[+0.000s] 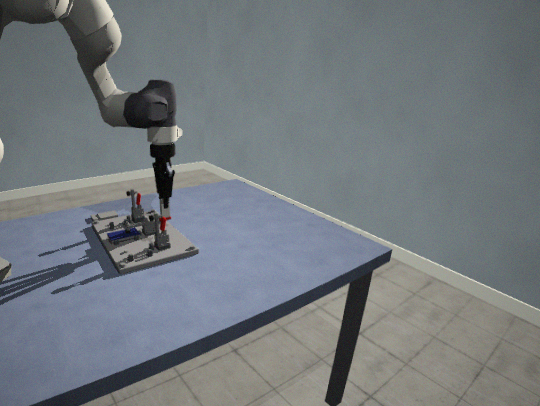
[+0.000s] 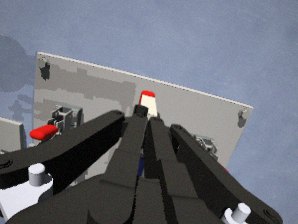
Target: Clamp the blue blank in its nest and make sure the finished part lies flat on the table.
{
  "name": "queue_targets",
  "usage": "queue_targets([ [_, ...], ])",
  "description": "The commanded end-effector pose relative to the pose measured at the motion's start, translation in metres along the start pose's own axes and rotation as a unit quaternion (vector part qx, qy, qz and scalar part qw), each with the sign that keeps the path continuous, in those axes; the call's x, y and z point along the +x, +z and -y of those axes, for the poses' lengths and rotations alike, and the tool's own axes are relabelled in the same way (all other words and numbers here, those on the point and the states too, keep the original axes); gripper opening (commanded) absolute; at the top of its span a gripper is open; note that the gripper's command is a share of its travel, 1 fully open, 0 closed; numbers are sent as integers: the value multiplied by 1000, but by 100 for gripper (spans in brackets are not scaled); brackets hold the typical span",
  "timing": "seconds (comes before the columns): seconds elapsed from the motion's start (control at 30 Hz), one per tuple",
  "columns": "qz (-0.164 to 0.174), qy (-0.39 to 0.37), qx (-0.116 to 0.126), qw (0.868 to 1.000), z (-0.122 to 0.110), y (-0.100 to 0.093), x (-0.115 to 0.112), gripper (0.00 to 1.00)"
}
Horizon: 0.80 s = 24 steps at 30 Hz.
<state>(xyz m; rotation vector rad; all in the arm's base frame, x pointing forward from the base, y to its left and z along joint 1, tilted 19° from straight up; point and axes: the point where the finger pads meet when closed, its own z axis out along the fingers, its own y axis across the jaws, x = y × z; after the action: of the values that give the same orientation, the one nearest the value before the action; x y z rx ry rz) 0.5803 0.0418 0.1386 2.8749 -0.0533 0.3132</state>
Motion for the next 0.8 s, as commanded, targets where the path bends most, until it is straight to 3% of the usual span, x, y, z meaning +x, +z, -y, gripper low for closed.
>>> queue_targets([
  [0.0, 0, -3, 1, 1000, 0, 2, 0, 0],
  [0.77, 0, -3, 1, 1000, 0, 4, 0, 0],
])
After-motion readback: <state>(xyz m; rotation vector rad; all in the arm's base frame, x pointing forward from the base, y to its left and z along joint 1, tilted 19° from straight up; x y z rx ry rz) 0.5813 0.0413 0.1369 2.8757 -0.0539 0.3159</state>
